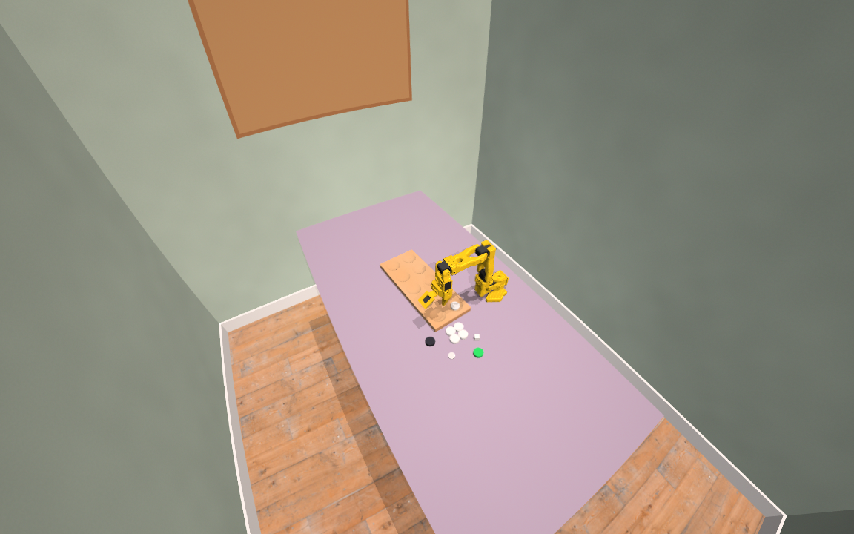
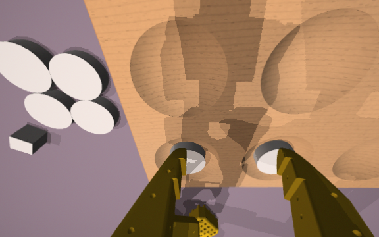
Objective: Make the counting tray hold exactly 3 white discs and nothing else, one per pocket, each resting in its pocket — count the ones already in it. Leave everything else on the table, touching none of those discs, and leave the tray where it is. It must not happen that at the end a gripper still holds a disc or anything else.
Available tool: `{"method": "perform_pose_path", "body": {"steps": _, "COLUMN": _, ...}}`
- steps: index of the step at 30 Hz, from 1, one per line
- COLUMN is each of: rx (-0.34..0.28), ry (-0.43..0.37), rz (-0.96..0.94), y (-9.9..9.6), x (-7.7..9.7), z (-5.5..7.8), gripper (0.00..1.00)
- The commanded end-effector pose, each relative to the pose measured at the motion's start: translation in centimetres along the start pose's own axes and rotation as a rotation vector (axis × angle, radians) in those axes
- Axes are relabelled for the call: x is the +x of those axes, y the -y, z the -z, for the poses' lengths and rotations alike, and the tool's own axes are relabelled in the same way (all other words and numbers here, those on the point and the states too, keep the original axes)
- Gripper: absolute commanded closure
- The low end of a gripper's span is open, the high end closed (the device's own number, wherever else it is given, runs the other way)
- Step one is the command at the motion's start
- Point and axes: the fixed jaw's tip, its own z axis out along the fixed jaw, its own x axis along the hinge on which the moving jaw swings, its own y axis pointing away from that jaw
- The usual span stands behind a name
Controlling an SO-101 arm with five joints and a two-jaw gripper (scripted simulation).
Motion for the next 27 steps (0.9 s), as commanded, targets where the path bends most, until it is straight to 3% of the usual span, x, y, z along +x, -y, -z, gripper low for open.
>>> {"method": "perform_pose_path", "body": {"steps": 1, "rx": 0.006, "ry": 0.06, "rz": 0.075, "y": -1.0, "x": -1.0, "z": 1.0, "gripper": 0.73}}
{"method": "perform_pose_path", "body": {"steps": 27, "rx": 0.0, "ry": 0.061, "rz": 0.53, "y": -8.6, "x": -2.3, "z": 0.4, "gripper": 0.73}}
